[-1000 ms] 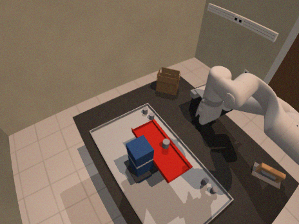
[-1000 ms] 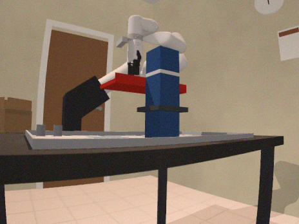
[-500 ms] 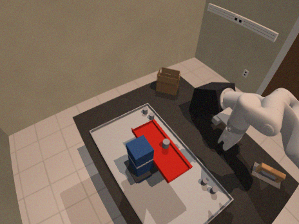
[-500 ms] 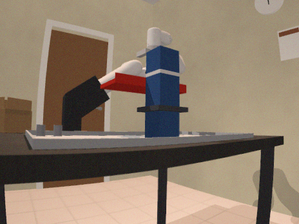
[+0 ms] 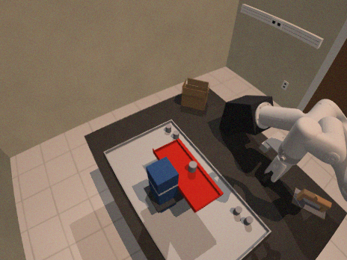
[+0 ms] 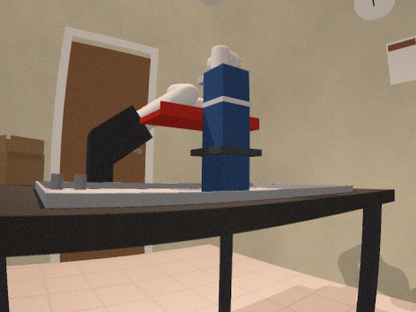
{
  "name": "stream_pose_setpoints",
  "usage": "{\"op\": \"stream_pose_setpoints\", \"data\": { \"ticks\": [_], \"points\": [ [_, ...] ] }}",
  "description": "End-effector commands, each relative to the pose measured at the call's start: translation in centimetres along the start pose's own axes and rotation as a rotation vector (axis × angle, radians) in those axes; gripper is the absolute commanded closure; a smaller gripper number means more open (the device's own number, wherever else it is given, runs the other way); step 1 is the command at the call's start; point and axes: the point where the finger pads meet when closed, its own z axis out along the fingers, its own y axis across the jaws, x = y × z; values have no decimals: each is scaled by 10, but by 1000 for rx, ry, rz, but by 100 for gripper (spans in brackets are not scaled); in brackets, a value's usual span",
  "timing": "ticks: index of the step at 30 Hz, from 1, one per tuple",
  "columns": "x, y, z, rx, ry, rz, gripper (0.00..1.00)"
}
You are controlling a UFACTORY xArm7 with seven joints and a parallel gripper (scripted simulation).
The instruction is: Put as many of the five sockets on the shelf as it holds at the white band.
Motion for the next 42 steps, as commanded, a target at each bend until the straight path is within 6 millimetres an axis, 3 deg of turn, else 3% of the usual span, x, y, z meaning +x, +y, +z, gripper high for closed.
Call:
{"op": "stream_pose_setpoints", "data": {
  "ticks": [1,10,22,24,30,42],
  "points": [
    [0,0,0,2,1,-1,39],
    [-1,-8,17,4,6,8,39],
    [-1,-50,104,4,6,8,39],
    [-1,-50,104,4,6,8,39],
    [-1,-67,140,4,6,8,39],
    [-1,-71,148,4,6,8,39]
  ]
}}
